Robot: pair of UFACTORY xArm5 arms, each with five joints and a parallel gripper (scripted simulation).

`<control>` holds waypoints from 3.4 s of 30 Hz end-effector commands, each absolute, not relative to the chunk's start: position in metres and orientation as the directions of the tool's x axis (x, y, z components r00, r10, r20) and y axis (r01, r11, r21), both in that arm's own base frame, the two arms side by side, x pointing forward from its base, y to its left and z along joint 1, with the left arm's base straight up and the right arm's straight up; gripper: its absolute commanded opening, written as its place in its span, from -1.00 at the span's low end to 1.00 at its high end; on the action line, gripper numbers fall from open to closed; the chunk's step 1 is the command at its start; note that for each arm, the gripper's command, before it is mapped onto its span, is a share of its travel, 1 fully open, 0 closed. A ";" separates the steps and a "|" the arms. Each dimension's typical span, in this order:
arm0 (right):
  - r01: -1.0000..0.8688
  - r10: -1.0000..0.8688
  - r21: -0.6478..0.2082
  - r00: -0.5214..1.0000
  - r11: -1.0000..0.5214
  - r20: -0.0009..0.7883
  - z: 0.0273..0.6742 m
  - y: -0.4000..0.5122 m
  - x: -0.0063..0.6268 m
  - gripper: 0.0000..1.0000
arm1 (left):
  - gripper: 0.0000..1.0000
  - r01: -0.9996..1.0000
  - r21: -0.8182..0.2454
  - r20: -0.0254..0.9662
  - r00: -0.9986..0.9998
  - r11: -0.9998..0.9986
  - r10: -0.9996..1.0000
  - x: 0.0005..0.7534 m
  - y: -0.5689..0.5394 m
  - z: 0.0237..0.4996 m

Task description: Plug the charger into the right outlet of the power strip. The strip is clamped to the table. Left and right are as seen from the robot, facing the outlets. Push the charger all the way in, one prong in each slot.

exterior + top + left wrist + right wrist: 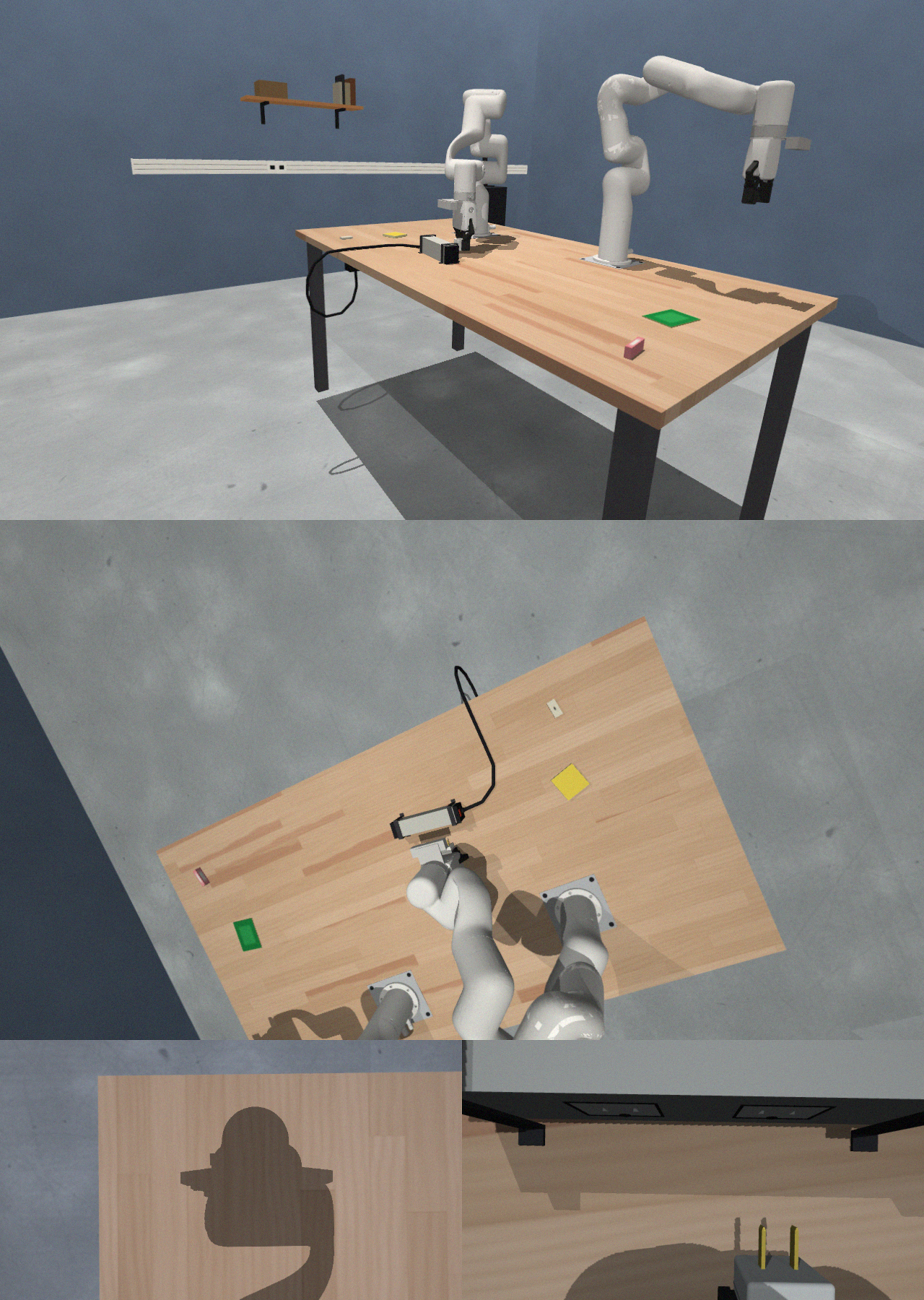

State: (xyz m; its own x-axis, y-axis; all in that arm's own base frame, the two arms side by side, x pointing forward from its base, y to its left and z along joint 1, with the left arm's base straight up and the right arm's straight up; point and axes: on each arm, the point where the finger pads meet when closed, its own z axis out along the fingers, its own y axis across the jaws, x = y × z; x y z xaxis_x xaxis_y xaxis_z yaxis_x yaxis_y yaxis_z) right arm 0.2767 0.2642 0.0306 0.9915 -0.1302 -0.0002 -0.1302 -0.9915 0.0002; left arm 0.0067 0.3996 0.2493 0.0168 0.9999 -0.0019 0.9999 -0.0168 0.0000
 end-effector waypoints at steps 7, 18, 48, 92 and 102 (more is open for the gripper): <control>-0.130 -0.130 -0.001 0.991 -0.991 0.001 0.030 0.265 0.277 -1.00 | 1.00 1.000 0.000 0.000 0.017 -0.017 1.000 0.007 0.400 0.250; -0.130 -0.130 -0.001 0.991 -0.991 0.001 0.030 0.265 0.277 -1.00 | 1.00 1.000 0.000 0.000 0.017 -0.017 1.000 0.007 0.400 0.250; -0.130 -0.130 -0.001 0.991 -0.991 0.001 0.029 0.265 0.278 -1.00 | 1.00 1.000 0.000 0.000 0.017 -0.017 1.000 0.007 0.400 0.250; -0.130 -0.130 -0.001 0.991 -0.991 0.001 0.030 0.260 0.313 -1.00 | 1.00 1.000 0.000 0.000 0.017 -0.017 1.000 0.007 0.400 0.250; -0.130 -0.130 -0.001 0.991 -0.991 0.001 0.030 0.260 0.317 -1.00 | 1.00 1.000 0.000 0.000 0.017 -0.017 1.000 0.007 0.400 0.250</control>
State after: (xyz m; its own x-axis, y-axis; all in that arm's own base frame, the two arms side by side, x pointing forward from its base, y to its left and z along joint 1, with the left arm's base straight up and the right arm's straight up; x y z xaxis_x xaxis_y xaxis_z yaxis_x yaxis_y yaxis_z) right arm 0.3158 0.2593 0.0290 0.9915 -0.1301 -0.0001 -0.1301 -0.9915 0.0001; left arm 0.0067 0.3996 0.2493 0.0168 0.9999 -0.0019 0.9999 -0.0168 0.0000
